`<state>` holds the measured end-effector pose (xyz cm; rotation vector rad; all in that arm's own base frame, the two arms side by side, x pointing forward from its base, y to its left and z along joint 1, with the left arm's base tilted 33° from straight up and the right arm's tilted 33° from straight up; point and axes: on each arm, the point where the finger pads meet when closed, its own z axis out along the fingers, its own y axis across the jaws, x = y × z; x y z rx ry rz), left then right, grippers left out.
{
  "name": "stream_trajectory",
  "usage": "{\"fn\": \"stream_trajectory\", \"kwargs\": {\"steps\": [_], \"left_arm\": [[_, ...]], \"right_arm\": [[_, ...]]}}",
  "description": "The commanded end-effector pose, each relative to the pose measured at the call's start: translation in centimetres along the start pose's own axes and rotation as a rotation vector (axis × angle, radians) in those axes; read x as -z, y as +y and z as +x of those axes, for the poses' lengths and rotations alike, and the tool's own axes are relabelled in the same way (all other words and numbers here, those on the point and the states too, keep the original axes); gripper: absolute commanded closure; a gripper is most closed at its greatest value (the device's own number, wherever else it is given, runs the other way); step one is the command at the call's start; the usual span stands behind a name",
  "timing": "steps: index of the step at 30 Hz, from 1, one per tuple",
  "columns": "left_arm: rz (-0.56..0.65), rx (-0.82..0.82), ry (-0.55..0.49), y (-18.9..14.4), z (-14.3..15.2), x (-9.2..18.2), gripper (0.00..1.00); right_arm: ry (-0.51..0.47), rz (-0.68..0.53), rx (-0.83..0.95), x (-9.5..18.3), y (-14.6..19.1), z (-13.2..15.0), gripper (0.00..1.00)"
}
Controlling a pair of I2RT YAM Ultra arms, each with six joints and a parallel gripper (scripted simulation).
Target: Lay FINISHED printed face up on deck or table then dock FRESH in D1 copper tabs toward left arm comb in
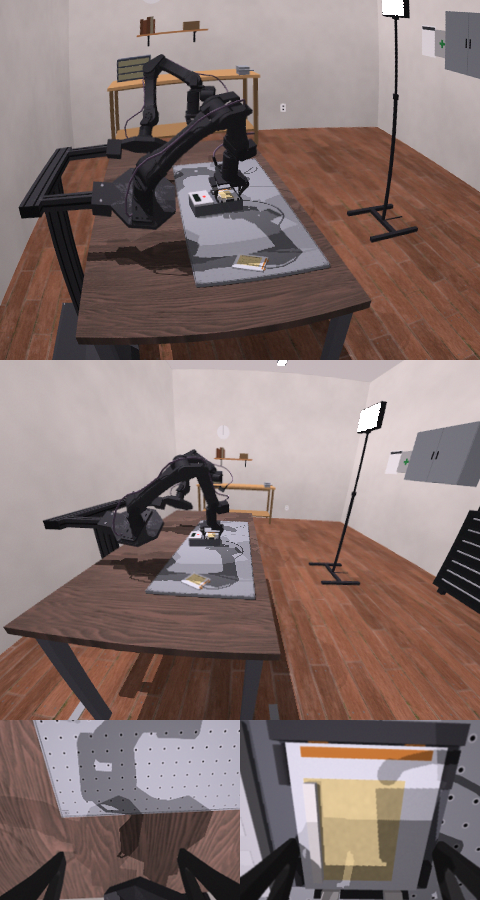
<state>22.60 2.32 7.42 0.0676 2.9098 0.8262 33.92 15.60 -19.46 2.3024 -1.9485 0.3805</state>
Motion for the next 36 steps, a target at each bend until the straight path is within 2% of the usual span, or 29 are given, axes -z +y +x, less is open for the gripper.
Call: {"fn": "stream_trajectory", "kwargs": {"steps": [1, 36], "left_arm": [[0.021, 0.028, -0.029, 0.07, -0.62, 0.80, 0.00], [0.021, 0.028, -0.029, 0.07, -0.62, 0.80, 0.00]], "right_arm": [[-0.001, 0.001, 0.002, 0.23, 0.00, -0.12, 0.02], [-0.001, 0.001, 0.002, 1.03, 0.00, -0.12, 0.02]]}}
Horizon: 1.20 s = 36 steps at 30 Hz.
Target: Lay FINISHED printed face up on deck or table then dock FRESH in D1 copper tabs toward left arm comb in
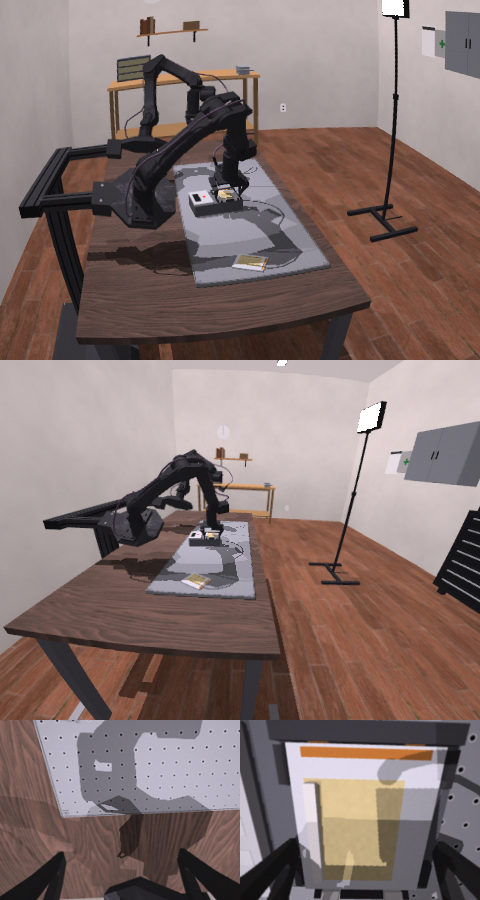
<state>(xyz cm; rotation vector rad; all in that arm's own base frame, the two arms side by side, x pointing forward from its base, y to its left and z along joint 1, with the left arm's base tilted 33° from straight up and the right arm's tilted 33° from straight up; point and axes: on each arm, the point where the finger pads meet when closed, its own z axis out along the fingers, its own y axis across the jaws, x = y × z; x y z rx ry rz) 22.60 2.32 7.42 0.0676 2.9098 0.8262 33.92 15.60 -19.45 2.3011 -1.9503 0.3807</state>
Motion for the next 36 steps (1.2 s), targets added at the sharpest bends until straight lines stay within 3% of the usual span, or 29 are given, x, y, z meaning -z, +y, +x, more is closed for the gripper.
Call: {"fn": "stream_trajectory", "kwargs": {"steps": [1, 36], "left_arm": [[0.021, 0.028, -0.029, 0.07, -0.62, 0.80, 0.00], [0.021, 0.028, -0.029, 0.07, -0.62, 0.80, 0.00]], "right_arm": [[-0.001, 0.001, 0.003, 1.02, 0.01, -0.13, 0.02], [-0.007, 0.009, 0.003, 1.82, -0.19, -0.28, 0.02]]}}
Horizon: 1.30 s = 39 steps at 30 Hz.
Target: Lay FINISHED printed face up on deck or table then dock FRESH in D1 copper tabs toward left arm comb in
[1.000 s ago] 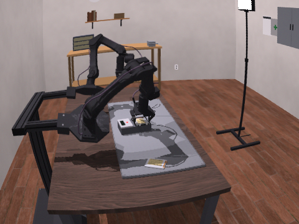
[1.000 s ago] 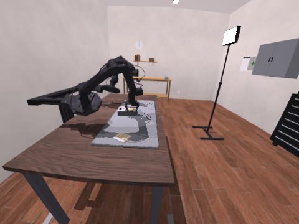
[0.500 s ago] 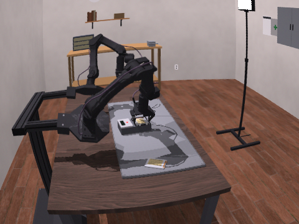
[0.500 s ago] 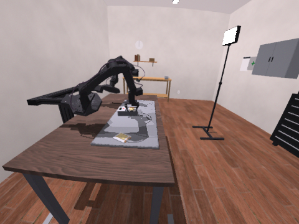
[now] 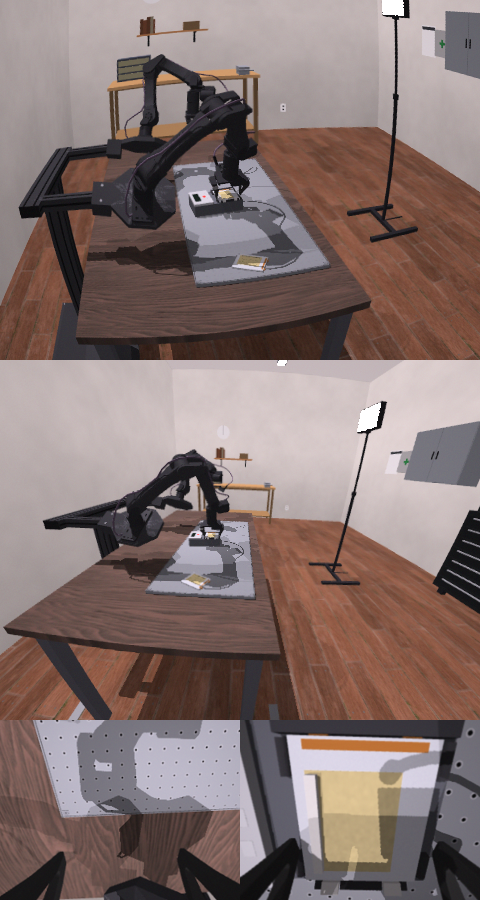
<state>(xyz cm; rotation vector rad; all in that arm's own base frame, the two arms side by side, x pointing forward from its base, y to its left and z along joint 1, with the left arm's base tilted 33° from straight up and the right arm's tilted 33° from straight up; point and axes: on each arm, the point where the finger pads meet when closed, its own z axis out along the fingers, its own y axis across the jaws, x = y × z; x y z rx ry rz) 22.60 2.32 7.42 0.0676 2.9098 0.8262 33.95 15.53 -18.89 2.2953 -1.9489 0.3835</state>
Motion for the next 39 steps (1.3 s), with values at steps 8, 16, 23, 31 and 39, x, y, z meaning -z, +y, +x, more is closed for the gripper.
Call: {"fn": "stream_trajectory", "kwargs": {"steps": [8, 16, 23, 31, 39], "left_arm": [[0.021, 0.028, -0.029, 0.07, -0.62, 0.80, 0.00], [0.021, 0.028, -0.029, 0.07, -0.62, 0.80, 0.00], [0.021, 0.028, -0.029, 0.07, -0.62, 0.80, 0.00], [0.021, 0.028, -0.029, 0.07, -0.62, 0.80, 0.00], [0.021, 0.028, -0.029, 0.07, -0.62, 0.80, 0.00]], "right_arm": [[-0.018, 0.017, 0.005, 1.71, -0.14, -0.72, 0.02], [-0.018, 0.017, 0.005, 1.71, -0.14, -0.72, 0.02], [-0.024, 0.023, 0.008, 2.05, -0.17, -0.93, 0.02], [-0.024, 0.023, 0.008, 2.11, -0.18, -0.97, 0.02], [-0.023, 0.013, 0.011, 2.20, -0.08, -0.99, 0.02]]}}
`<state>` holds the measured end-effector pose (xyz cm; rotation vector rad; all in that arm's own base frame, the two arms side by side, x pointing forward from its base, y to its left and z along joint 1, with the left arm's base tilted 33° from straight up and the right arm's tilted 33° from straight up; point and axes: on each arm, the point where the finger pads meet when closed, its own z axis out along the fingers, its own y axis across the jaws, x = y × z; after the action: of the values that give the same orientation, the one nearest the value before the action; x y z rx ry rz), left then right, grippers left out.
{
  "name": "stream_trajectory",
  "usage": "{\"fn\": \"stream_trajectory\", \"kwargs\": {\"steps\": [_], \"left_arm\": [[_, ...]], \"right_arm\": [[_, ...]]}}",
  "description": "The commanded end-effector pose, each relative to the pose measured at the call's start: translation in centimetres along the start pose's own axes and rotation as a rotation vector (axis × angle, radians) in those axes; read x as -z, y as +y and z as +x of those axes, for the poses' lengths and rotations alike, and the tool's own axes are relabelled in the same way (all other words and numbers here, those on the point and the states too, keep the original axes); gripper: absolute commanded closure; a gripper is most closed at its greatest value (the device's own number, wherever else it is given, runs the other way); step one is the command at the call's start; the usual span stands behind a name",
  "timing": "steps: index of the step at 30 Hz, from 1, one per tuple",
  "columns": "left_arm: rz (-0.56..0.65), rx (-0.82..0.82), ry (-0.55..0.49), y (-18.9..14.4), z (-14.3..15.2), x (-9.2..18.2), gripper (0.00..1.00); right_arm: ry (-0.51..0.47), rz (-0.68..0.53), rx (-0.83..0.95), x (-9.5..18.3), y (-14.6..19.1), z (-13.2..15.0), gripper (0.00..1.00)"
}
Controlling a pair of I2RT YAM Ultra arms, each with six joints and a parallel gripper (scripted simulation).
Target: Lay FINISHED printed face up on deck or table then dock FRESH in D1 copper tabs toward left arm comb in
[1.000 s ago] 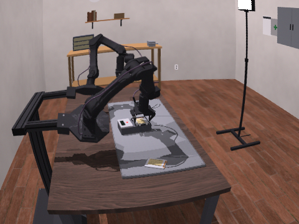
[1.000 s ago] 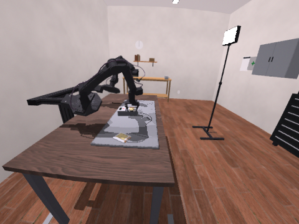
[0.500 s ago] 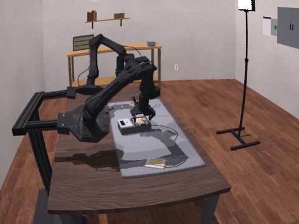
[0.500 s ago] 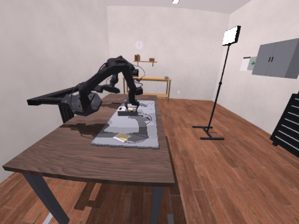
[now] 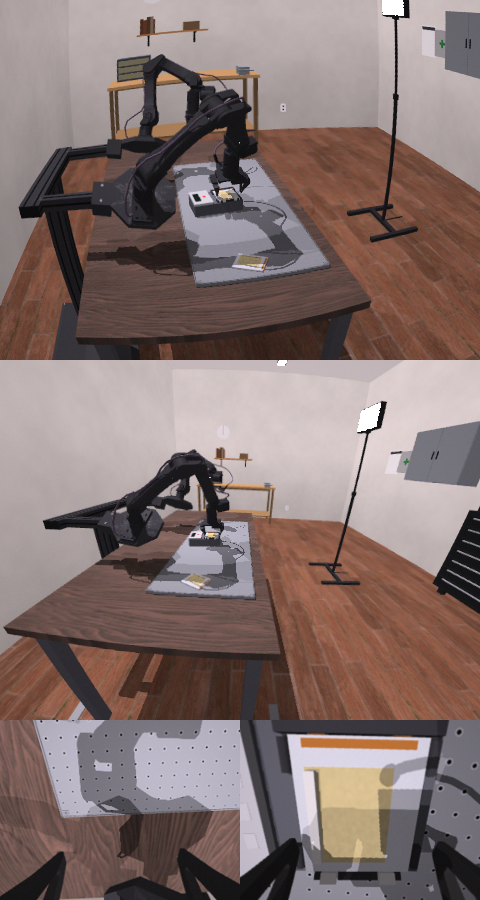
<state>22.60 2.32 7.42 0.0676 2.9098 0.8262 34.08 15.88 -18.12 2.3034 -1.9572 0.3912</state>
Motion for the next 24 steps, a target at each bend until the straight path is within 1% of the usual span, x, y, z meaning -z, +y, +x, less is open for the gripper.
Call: {"fn": "stream_trajectory", "kwargs": {"steps": [1, 24], "left_arm": [[0.021, 0.028, -0.029, 0.07, -0.62, 0.80, 0.00], [0.021, 0.028, -0.029, 0.07, -0.62, 0.80, 0.00]], "right_arm": [[-0.019, 0.001, 0.014, 1.49, 0.24, -0.89, 0.02], [-0.024, 0.003, 0.012, 2.10, 0.40, -0.91, 0.02]]}}
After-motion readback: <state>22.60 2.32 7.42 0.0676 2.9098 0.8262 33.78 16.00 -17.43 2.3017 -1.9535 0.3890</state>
